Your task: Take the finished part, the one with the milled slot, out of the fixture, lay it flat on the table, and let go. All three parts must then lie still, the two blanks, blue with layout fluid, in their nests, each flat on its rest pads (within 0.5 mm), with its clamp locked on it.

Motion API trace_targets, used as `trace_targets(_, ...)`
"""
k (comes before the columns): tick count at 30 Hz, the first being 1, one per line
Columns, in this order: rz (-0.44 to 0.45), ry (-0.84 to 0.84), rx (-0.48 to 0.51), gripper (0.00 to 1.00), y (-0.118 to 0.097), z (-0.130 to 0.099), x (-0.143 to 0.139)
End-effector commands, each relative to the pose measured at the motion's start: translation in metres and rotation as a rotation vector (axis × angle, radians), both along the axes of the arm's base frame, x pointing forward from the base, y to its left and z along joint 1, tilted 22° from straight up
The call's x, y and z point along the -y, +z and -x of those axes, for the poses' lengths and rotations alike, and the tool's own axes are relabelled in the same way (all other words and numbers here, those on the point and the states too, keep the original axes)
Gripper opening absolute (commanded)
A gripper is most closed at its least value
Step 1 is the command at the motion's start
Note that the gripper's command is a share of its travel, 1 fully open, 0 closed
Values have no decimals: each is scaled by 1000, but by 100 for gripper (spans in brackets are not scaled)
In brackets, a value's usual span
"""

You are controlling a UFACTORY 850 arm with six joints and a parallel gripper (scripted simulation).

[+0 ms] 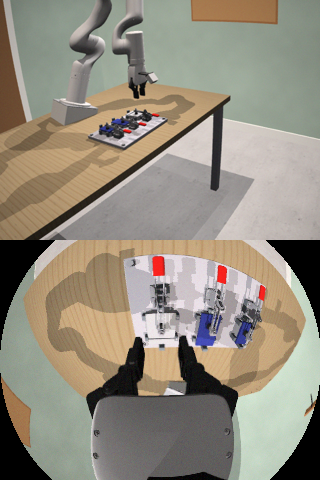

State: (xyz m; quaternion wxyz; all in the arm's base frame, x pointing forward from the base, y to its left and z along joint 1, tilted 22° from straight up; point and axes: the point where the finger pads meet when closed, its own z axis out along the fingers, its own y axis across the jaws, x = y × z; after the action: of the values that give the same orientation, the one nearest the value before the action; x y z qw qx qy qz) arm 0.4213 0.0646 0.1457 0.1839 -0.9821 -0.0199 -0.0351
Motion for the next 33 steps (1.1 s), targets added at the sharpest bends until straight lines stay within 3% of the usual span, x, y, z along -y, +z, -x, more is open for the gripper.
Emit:
trace_targets(1, 1, 0, -2, 47, 2, -33, -1)
trace_targets(8, 1, 0, -2, 47, 5, -74, -2)
trace_targets(14, 1, 0, -2, 47, 6, -87, -2)
trace_targets(27, 1, 0, -2, 47, 5, -92, -3)
trace_targets(33, 1, 0, -2, 47, -6, -92, -8)
